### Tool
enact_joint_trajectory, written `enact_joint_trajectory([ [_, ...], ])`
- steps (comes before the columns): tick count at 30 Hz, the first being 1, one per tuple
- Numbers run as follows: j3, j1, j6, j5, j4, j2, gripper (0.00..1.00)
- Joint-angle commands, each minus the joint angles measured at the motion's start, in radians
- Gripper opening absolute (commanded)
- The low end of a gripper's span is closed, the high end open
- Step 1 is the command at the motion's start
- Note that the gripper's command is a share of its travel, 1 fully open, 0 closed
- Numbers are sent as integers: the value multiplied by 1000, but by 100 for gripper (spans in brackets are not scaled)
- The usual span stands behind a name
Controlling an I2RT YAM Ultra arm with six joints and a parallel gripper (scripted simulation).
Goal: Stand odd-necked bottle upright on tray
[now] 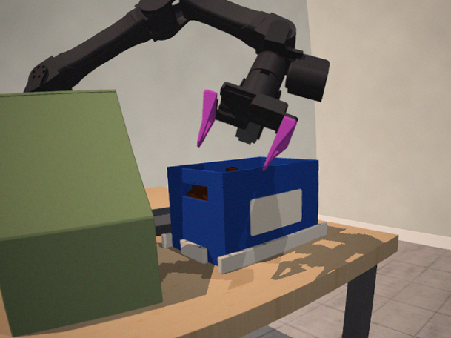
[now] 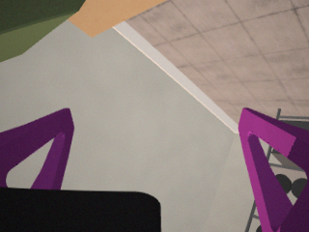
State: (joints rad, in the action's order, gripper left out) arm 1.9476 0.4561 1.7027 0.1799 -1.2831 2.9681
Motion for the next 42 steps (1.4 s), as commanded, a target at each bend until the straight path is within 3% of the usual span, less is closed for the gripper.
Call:
enact_joint_trajectory([
  [1,10,18,3,5,-9,-19,100],
  [18,3,5,0,1,-1,-9,100],
  [26,-20,0,-21,-3,22,-43,100],
  [34,-48,-22,-69,-12,56,-97,100],
  [42,-112,-57,-205,-34,150,-251,100],
])
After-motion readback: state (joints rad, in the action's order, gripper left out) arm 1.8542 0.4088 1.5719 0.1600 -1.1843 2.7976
